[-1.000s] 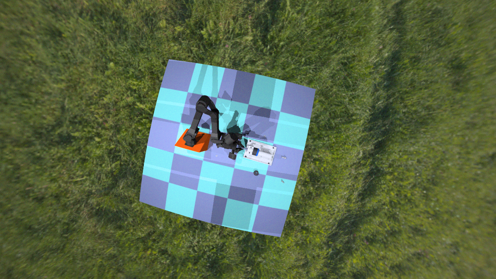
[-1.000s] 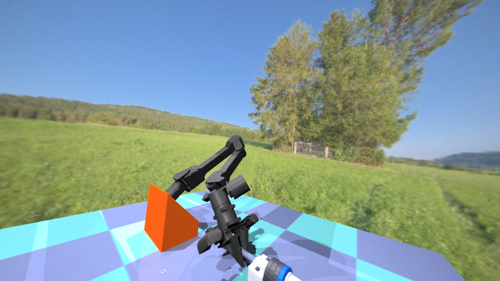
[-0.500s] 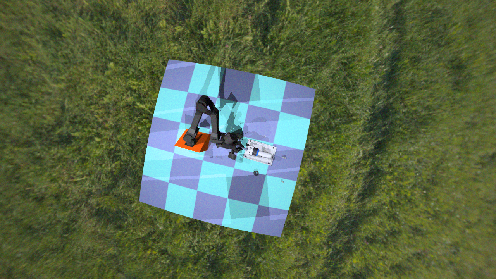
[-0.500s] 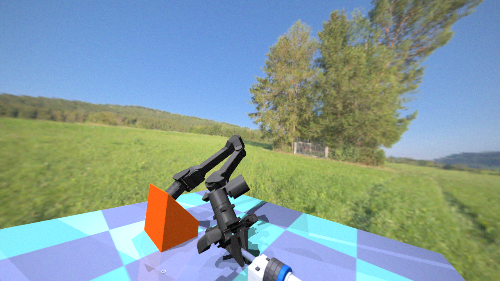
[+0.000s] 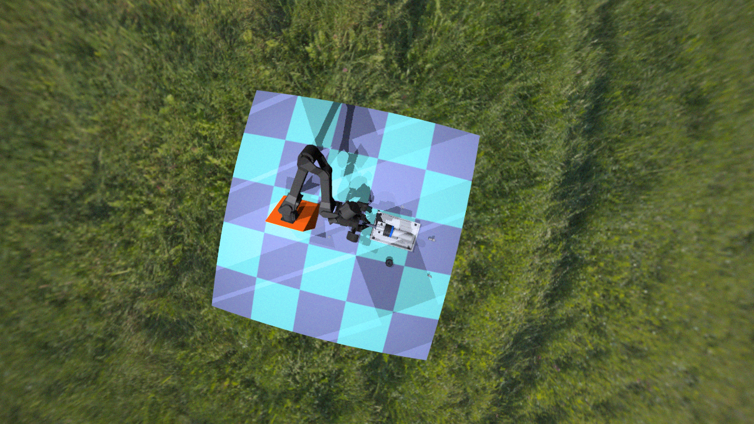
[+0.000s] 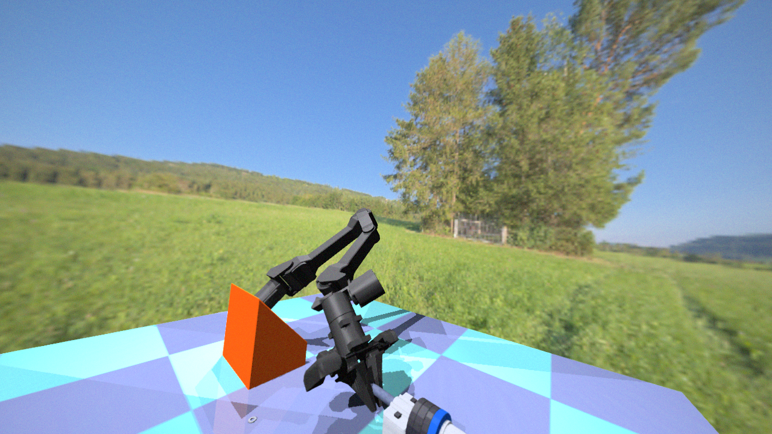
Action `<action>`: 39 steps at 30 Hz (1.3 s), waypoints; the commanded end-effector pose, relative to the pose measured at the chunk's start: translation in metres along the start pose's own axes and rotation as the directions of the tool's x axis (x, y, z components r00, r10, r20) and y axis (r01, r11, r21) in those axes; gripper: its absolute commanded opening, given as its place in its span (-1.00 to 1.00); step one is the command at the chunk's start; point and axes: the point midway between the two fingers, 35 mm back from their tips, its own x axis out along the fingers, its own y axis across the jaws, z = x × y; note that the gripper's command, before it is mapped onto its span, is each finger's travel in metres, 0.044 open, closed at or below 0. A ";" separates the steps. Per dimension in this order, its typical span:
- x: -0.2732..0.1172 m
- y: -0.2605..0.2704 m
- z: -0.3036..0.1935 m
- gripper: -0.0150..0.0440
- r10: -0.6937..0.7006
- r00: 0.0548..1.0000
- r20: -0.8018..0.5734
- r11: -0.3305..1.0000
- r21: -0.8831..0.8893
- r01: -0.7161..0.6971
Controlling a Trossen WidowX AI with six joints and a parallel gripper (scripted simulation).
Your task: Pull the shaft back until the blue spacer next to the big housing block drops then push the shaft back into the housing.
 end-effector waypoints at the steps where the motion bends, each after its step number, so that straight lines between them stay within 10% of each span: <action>1: -0.001 0.000 0.001 -0.49 0.002 1.000 -0.002 1.000 0.006 -0.002; 39: -0.004 0.000 0.004 -0.49 0.002 1.000 -0.002 1.000 0.006 -0.002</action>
